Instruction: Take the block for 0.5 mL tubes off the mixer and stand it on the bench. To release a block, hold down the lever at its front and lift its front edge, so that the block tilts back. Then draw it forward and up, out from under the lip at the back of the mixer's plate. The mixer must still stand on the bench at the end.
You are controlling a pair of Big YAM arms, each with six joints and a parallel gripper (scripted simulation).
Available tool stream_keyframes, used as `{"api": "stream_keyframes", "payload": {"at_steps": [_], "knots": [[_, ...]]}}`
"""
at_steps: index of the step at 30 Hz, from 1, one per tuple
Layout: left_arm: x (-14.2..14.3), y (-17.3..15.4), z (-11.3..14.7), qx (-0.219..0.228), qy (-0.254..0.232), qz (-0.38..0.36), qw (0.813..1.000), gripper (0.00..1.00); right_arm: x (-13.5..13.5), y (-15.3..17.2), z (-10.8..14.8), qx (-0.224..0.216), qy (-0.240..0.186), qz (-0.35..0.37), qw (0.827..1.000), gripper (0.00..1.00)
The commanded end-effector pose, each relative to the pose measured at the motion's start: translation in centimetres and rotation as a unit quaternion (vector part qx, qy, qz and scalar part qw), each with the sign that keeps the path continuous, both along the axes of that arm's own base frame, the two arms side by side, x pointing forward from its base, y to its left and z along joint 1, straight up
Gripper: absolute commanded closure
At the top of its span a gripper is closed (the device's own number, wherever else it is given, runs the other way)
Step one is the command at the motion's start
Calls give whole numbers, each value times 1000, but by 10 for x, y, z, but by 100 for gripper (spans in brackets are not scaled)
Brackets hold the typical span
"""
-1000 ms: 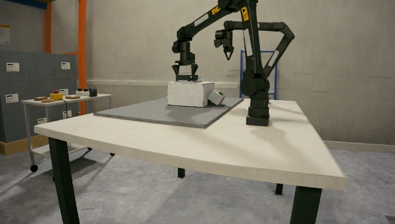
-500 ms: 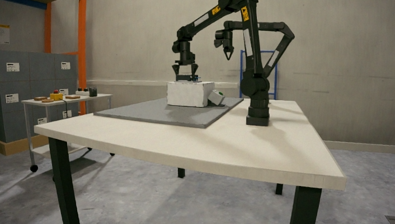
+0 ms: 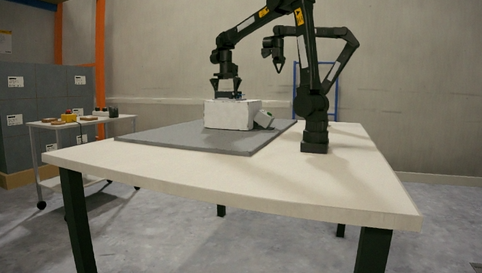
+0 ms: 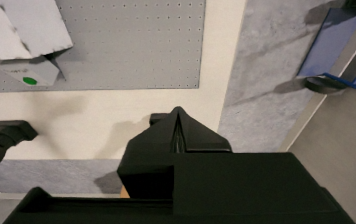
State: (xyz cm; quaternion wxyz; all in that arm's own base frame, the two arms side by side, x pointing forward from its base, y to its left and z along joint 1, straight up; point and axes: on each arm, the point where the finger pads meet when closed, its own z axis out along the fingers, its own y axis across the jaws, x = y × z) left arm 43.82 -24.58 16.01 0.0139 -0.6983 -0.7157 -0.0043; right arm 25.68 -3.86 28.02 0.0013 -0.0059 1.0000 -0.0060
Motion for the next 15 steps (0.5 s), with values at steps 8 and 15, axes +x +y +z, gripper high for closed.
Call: {"api": "stream_keyframes", "payload": {"at_steps": [8, 15], "knots": [[12, -12, 7, -7, -12, -9, 1000, 0, 8, 0, 8, -1, -9, -4, 1000, 100], [4, -7, -2, -1, -1, -9, 1000, 0, 7, 0, 8, 0, -9, -4, 1000, 100]]}}
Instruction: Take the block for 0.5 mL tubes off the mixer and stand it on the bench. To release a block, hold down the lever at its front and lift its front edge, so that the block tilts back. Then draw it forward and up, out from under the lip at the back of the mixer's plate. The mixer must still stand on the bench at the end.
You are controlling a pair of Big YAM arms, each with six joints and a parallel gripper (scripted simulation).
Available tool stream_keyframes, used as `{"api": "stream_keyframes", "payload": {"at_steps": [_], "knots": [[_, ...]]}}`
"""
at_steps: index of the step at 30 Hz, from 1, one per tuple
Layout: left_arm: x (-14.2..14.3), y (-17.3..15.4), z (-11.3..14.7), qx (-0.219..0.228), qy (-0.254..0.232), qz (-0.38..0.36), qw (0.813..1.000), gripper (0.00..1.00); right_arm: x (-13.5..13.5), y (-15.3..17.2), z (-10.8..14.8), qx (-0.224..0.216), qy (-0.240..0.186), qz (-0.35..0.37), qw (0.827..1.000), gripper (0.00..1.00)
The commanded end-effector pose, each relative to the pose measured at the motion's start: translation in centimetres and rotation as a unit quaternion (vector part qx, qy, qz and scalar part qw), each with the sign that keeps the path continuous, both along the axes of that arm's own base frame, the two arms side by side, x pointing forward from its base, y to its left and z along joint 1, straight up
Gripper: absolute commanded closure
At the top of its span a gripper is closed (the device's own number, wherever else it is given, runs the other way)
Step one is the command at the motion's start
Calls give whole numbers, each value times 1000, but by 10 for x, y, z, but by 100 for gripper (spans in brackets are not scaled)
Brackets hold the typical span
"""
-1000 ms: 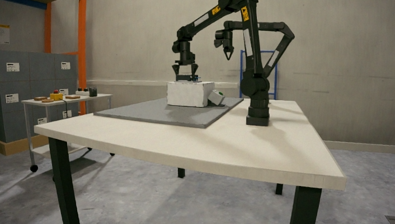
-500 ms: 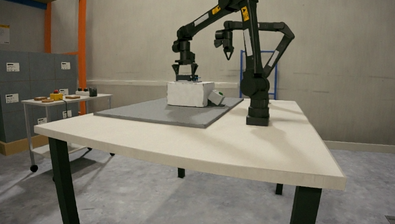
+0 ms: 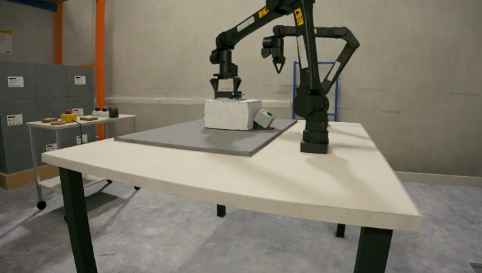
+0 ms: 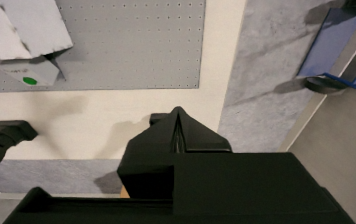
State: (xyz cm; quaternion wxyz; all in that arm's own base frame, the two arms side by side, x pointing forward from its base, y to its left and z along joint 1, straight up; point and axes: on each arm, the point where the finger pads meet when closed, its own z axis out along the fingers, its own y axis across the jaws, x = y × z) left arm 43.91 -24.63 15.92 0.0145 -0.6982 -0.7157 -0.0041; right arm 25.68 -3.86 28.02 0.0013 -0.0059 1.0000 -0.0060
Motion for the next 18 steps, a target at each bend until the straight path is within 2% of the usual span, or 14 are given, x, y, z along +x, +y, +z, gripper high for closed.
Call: {"api": "stream_keyframes", "payload": {"at_steps": [1, 6, 14, 15, 18], "knots": [[2, -6, 0, -1, -1, -9, 1000, 0, 7, 0, 8, 0, -8, -4, 1000, 100], [-2, -3, 1, -1, -1, -9, 1000, 0, 7, 0, 8, 0, -8, -4, 1000, 100], [4, -7, 23, -14, -24, -9, 1000, 0, 7, 0, 7, 0, -7, -4, 1000, 100], [4, -7, 23, -14, -24, -9, 1000, 100, 7, 0, 7, 0, -7, -4, 1000, 100], [4, -7, 23, -14, -24, -9, 1000, 100, 6, 0, 7, 0, -7, -4, 1000, 100]]}}
